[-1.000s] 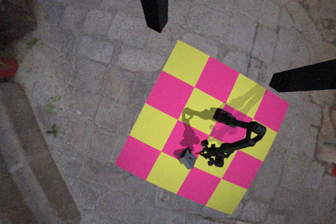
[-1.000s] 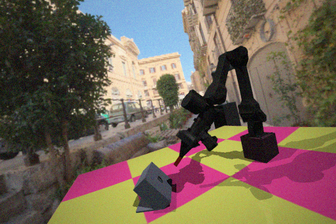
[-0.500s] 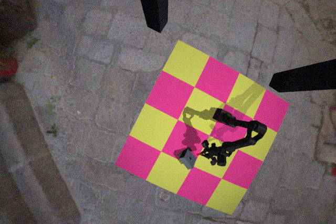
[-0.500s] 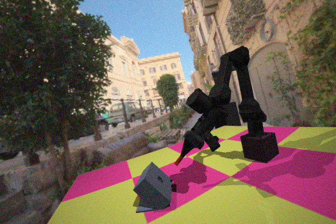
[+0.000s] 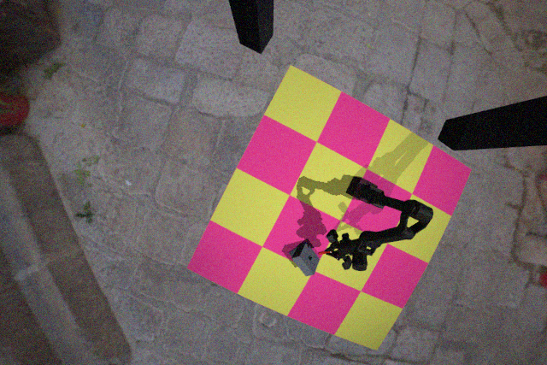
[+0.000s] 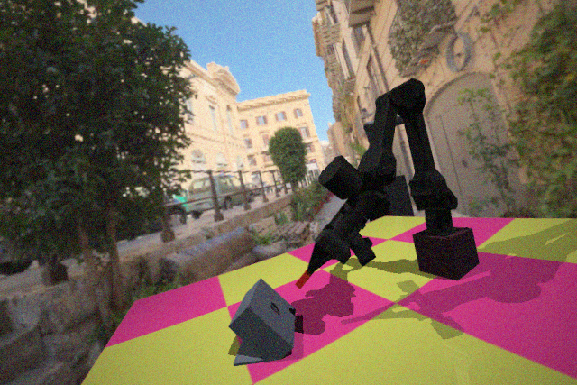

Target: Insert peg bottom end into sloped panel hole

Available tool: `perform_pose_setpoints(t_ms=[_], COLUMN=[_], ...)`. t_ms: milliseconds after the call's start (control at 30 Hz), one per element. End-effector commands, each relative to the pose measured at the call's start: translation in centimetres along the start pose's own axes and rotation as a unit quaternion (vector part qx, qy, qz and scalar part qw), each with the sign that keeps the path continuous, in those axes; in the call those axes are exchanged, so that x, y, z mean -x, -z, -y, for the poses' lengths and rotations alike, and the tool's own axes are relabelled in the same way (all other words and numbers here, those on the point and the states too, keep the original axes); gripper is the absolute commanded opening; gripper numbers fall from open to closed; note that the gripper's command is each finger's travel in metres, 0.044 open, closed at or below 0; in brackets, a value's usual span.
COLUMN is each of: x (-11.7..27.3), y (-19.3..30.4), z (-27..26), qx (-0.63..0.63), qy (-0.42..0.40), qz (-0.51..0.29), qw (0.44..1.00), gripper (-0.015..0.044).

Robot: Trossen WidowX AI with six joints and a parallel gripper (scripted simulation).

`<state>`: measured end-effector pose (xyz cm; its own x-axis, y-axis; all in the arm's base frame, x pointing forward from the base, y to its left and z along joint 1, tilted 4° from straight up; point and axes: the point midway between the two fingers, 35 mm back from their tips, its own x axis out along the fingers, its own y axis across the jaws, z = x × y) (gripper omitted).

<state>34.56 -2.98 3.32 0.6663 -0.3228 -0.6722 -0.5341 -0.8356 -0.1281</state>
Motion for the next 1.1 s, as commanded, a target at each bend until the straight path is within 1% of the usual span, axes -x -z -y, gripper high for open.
perform_pose_setpoints(t_ms=[0,1067], x=[-0.3,-2.7], y=[0.1,0.2], z=[0.1,0.7], qx=[0.009,0.075], qy=[0.002,0.015], qz=[-0.004,-0.032], qw=[1.0,0.997], gripper=[0.0,0.0])
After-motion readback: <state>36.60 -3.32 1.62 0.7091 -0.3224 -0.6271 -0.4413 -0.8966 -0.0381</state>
